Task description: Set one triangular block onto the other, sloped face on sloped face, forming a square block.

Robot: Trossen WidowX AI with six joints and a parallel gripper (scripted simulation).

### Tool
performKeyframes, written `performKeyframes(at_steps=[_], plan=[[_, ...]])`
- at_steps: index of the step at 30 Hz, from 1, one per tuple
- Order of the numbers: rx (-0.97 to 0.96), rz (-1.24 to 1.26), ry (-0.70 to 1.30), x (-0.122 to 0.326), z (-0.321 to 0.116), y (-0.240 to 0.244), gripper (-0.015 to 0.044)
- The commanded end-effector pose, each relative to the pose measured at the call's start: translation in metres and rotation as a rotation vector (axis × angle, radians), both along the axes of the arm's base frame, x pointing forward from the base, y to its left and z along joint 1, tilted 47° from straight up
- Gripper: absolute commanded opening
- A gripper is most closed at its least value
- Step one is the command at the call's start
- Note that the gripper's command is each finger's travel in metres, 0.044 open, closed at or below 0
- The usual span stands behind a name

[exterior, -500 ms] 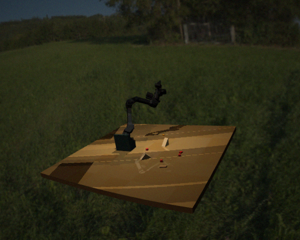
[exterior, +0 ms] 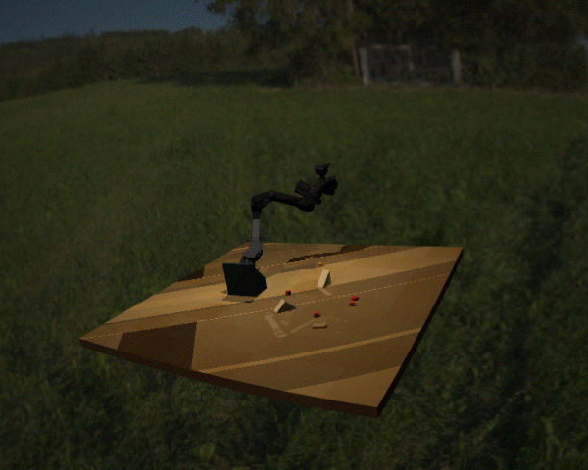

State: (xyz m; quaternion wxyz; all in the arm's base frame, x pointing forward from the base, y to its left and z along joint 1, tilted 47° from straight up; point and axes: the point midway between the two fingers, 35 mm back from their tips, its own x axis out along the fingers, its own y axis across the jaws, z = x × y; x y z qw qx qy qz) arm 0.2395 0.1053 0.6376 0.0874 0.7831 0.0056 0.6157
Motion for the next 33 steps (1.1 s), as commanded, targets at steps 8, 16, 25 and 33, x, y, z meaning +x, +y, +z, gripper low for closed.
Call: performKeyframes(at_steps=[8, 16, 25, 33], plan=[[-0.322, -0.308, 0.396, 0.158, -0.090, 0.001, 0.0440], [-0.520, -0.461, 0.659, 0.239, -0.172, -0.032, 0.0440], [-0.724, -0.608, 0.923, 0.298, -0.268, -0.091, 0.0440], [-0.881, -0.646, 1.183, 0.322, -0.362, -0.159, 0.0440]])
